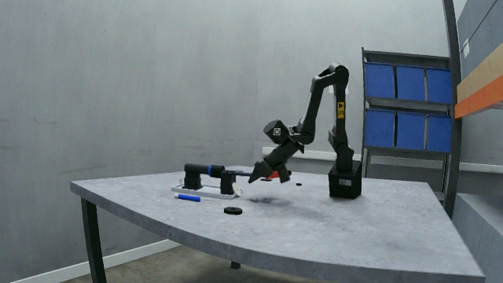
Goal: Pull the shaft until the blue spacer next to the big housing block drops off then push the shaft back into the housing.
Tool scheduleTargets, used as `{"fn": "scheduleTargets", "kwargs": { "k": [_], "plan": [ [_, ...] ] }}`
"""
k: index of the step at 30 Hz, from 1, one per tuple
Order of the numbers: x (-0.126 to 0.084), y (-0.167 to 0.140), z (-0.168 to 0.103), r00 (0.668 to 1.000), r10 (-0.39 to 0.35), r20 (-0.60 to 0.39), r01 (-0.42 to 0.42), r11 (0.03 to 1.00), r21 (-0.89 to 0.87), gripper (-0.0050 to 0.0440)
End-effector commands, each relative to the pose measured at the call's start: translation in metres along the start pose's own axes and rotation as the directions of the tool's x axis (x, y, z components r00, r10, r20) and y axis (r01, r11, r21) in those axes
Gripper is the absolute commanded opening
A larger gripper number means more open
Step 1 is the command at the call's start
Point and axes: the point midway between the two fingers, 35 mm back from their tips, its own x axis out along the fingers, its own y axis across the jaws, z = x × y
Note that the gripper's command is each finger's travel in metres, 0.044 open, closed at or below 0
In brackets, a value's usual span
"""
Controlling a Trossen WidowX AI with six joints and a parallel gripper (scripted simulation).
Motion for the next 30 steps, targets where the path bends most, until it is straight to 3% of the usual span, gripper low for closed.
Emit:
{"fn": "scheduleTargets", "kwargs": {
  "k": [1, 30],
  "plan": [
    [-0.0031, -0.0027, -0.0057, 1.000, -0.007, -0.024, 0.007, 1.000, -0.001, -0.0050],
    [-0.0050, -0.0027, -0.0037, 1.000, -0.007, -0.024, 0.007, 1.000, -0.001, -0.0050]
  ]
}}
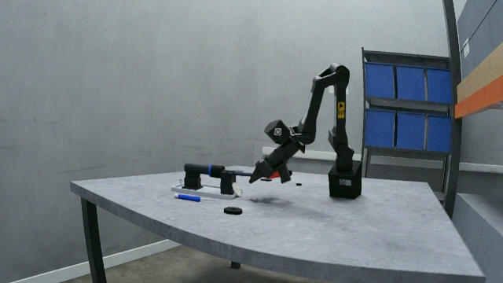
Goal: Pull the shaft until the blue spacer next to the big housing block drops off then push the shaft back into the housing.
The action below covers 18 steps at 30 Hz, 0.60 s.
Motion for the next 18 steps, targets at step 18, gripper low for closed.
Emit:
{"fn": "scheduleTargets", "kwargs": {
  "k": [18],
  "plan": [
    [-0.0040, -0.0027, -0.0046, 1.000, -0.007, -0.024, 0.007, 1.000, -0.001, -0.0050]
  ]
}}
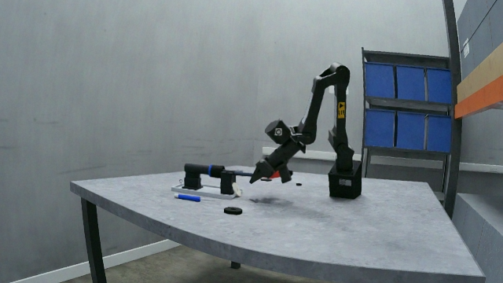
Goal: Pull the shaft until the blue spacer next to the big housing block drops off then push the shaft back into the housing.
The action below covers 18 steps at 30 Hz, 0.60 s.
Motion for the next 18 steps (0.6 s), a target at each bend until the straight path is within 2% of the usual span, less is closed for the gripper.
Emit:
{"fn": "scheduleTargets", "kwargs": {
  "k": [1, 18],
  "plan": [
    [-0.0029, -0.0027, -0.0057, 1.000, -0.007, -0.024, 0.007, 1.000, -0.001, -0.0050],
    [-0.0040, -0.0027, -0.0045, 1.000, -0.007, -0.024, 0.007, 1.000, -0.001, -0.0050]
  ]
}}
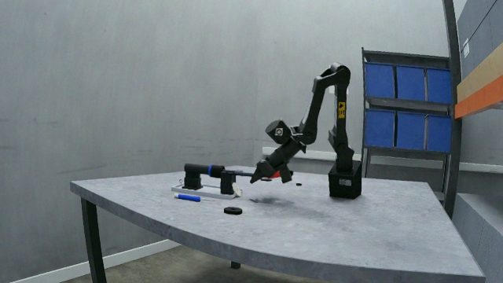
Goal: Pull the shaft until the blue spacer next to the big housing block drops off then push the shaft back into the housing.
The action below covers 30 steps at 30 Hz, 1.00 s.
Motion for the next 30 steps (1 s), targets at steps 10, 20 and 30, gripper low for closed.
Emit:
{"fn": "scheduleTargets", "kwargs": {
  "k": [10, 20, 30],
  "plan": [
    [-0.0031, -0.0027, -0.0054, 1.000, -0.007, -0.024, 0.007, 1.000, -0.001, -0.0050],
    [-0.0043, -0.0026, -0.0043, 1.000, -0.007, -0.024, 0.007, 1.000, -0.001, -0.0050],
    [-0.0049, -0.0026, -0.0035, 1.000, -0.007, -0.024, 0.007, 1.000, -0.001, -0.0050]
  ]
}}
